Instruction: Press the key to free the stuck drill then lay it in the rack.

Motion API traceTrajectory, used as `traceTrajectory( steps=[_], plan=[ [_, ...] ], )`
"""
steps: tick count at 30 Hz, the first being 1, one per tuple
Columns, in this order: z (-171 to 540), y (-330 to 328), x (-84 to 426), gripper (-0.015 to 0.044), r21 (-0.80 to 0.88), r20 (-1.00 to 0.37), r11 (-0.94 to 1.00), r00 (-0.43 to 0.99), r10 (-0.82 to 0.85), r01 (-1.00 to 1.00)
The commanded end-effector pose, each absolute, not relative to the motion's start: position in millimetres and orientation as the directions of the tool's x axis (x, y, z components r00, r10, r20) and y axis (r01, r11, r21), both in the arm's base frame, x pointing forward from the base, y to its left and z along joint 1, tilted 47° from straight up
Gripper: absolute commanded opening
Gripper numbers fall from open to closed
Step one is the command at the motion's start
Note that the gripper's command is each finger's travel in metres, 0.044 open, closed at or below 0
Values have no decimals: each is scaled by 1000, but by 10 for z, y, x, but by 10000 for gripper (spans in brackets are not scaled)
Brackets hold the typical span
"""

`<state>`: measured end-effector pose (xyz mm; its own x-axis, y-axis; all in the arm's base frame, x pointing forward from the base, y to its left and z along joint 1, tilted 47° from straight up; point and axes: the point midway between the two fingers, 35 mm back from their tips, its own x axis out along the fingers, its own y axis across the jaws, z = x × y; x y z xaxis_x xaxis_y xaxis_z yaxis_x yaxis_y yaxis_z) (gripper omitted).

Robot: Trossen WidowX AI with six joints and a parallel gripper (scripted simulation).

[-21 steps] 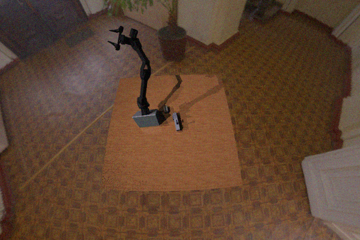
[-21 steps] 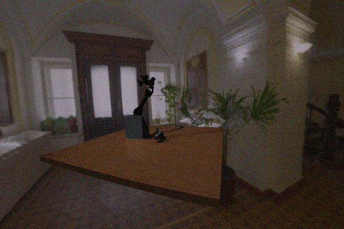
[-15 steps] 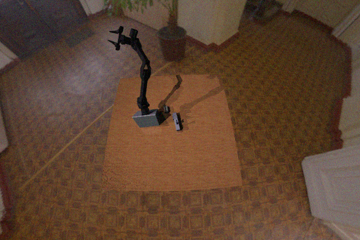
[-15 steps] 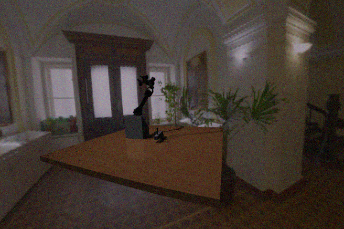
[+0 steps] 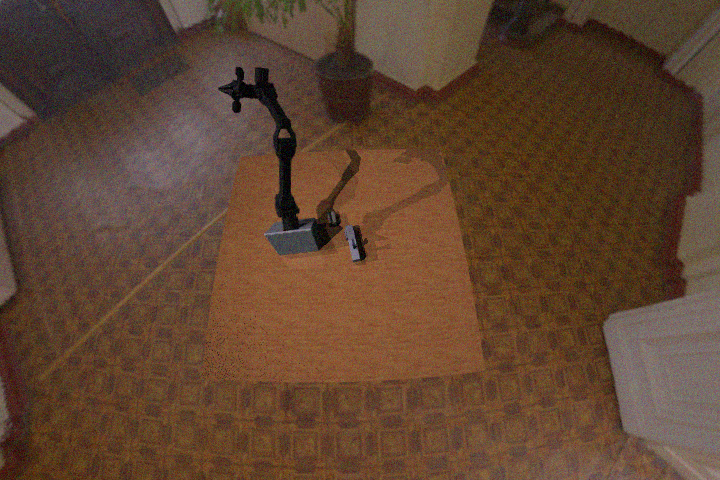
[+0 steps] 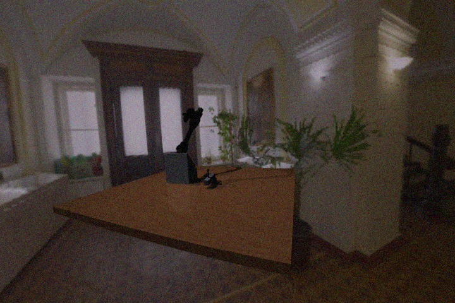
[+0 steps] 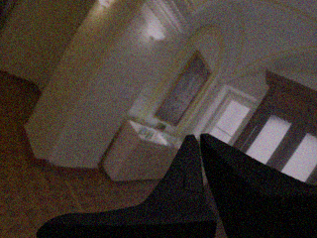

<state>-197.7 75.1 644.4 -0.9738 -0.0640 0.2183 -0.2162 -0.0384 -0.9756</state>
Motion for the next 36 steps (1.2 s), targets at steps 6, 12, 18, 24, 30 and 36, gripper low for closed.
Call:
traceTrajectory(
  steps=[6, 12, 18, 24, 30, 36],
  plan=[
    [5867, 2213, -1863, 0, -946, 98, -265, -945, 311, -186],
    [5443, 2995, -1430, 0, -888, 15, -388, -859, 511, -246],
    [4985, 3588, -811, 0, -806, -72, -476, -741, 668, -352],
    [4473, 3978, -77, 0, -694, -164, -527, -606, 779, -490],
    [3960, 4115, 731, 0, -553, -252, -517, -460, 852, -654],
    [3518, 4036, 1436, 0, -409, -325, -448, -332, 886, -795]
  ],
)
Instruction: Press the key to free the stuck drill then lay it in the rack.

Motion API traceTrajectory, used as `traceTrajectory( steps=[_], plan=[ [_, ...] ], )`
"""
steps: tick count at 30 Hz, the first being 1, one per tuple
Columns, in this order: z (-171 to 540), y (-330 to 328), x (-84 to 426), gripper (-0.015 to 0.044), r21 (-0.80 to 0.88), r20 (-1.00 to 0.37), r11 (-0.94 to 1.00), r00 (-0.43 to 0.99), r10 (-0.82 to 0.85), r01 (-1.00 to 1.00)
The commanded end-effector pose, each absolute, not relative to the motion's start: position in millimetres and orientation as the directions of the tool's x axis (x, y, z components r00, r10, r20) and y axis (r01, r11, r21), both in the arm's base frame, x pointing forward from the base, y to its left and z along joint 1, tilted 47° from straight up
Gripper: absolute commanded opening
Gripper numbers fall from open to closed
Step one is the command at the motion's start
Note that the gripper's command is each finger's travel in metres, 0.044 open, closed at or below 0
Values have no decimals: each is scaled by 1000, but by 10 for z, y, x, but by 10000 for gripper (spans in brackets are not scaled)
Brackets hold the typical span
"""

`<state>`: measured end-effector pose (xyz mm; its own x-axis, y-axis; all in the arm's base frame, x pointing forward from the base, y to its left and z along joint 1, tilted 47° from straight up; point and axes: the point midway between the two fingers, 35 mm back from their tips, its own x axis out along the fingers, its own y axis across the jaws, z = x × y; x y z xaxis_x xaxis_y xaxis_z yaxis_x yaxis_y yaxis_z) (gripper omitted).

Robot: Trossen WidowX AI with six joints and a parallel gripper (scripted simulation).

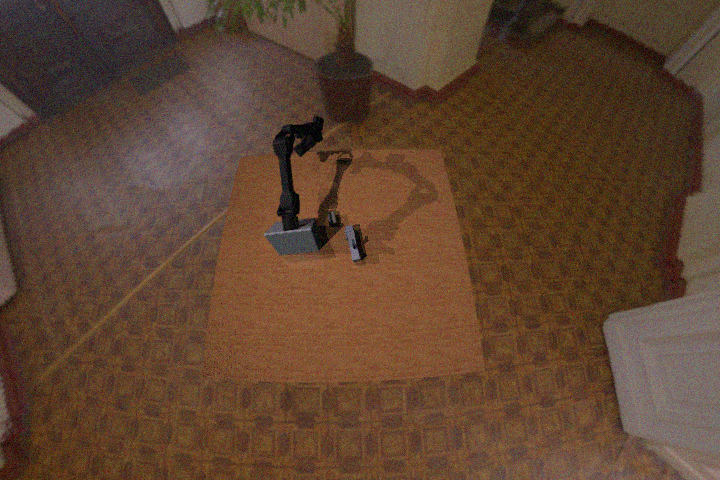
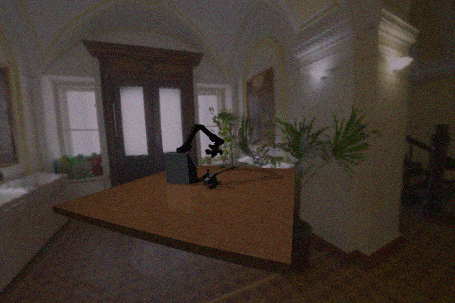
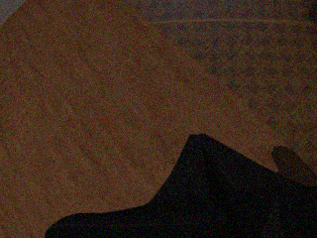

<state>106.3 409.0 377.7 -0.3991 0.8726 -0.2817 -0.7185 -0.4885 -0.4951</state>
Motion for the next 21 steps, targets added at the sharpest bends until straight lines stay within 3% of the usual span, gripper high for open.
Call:
traceTrajectory(
  steps=[1, 12, 21],
  plan=[
    [3437, 4019, 1546, 0, -389, -338, -434, -313, 888, -813],
    [2353, 3407, 2843, 0, -104, -498, -170, -96, 862, -980],
    [1490, 2465, 3549, 0, 138, -608, 141, 29, 794, -980]
  ],
)
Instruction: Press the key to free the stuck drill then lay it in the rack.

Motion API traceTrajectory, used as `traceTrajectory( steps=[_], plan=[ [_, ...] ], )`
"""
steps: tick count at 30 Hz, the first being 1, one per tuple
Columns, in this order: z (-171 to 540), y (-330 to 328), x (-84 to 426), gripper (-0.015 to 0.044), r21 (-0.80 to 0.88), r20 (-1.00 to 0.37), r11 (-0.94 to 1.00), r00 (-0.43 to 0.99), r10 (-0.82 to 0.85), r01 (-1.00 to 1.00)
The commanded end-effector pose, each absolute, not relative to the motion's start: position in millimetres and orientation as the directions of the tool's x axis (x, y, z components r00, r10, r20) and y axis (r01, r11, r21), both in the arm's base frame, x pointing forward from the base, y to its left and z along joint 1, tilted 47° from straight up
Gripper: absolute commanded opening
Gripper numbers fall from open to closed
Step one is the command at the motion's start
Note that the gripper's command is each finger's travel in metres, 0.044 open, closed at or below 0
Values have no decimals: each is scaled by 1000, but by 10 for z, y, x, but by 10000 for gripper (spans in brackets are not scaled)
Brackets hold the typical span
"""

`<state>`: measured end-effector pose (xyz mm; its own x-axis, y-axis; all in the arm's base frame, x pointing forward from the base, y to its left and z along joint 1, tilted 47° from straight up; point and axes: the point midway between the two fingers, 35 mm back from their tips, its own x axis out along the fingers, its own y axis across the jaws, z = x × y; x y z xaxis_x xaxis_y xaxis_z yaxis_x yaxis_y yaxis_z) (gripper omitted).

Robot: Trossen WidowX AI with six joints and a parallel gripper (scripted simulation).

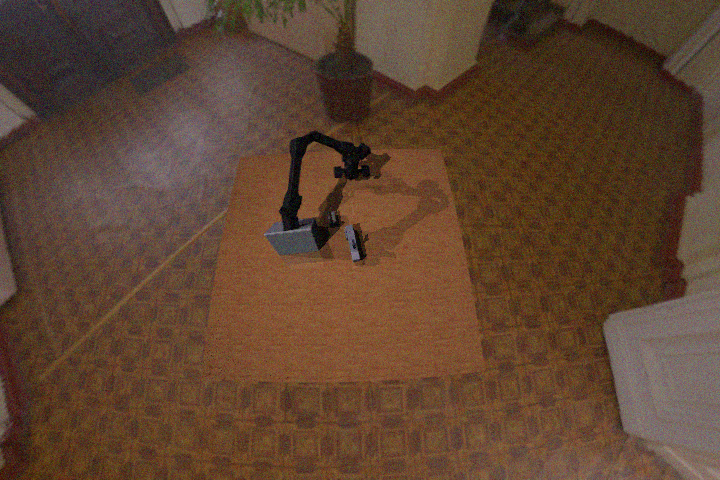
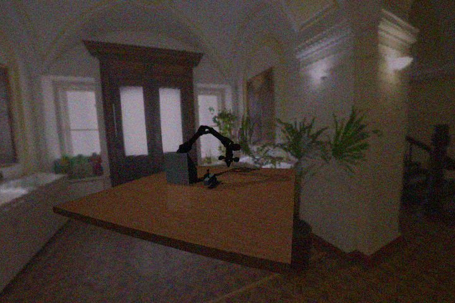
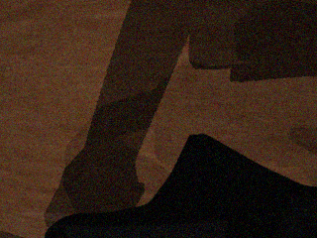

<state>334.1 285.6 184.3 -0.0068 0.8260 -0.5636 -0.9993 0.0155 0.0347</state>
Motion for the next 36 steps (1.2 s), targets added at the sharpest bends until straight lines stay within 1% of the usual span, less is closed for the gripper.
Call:
traceTrajectory(
  steps=[1, 7, 13, 19, 24, 26, 27, 36],
  plan=[
    [1393, 2347, 3600, 0, 164, -618, 176, 37, 785, -971],
    [822, 1595, 3775, 0, 320, -674, 379, 73, 735, -868],
    [267, 815, 3701, 0, 462, -715, 559, 83, 694, -688],
    [-252, 89, 3351, 0, 587, -735, 685, 70, 674, -432],
    [-595, -409, 2878, 0, 696, -702, 706, 83, 707, -132],
    [-669, -508, 2734, 0, 720, -687, 693, 92, 720, -48],
    [-679, -521, 2713, 0, 723, -685, 690, 94, 722, -35],
    [-673, -514, 2745, 0, 718, -688, 694, 97, 719, -50]
  ],
)
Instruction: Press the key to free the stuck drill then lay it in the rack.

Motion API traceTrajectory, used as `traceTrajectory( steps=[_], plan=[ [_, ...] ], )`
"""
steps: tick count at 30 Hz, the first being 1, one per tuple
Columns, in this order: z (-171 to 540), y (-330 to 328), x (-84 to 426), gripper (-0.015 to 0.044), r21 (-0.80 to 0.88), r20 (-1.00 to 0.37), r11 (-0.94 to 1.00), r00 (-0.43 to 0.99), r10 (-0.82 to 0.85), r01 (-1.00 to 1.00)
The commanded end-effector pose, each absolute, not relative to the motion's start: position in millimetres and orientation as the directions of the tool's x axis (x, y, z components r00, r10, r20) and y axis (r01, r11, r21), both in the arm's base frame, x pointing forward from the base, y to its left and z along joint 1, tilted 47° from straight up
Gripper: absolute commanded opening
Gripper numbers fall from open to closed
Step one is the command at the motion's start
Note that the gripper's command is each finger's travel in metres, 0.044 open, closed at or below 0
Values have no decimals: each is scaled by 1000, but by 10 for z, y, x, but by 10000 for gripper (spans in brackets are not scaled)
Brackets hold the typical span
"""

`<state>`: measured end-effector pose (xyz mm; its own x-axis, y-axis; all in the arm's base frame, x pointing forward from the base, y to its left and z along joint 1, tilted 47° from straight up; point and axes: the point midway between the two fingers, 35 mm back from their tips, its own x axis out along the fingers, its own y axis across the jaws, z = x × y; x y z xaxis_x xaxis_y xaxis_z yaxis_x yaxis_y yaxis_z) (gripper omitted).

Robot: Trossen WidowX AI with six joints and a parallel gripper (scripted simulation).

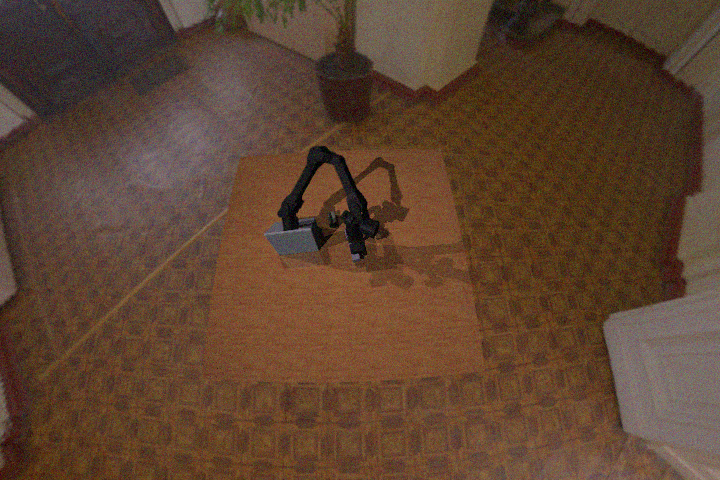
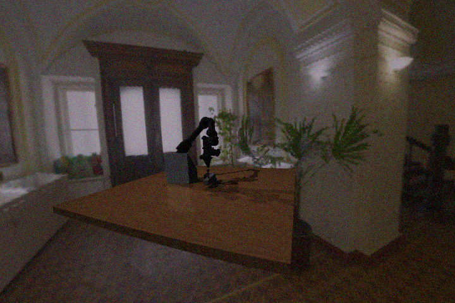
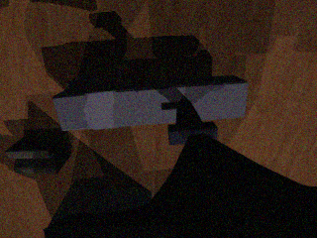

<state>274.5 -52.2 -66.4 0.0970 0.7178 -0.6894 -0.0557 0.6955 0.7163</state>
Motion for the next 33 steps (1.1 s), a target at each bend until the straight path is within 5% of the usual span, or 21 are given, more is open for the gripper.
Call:
traceTrajectory(
  steps=[1, 33],
  plan=[
    [-682, -506, 2742, 0, 719, -687, 693, 96, 720, -47],
    [-819, -373, 2754, 0, 724, -684, 689, 94, 723, -35]
  ],
)
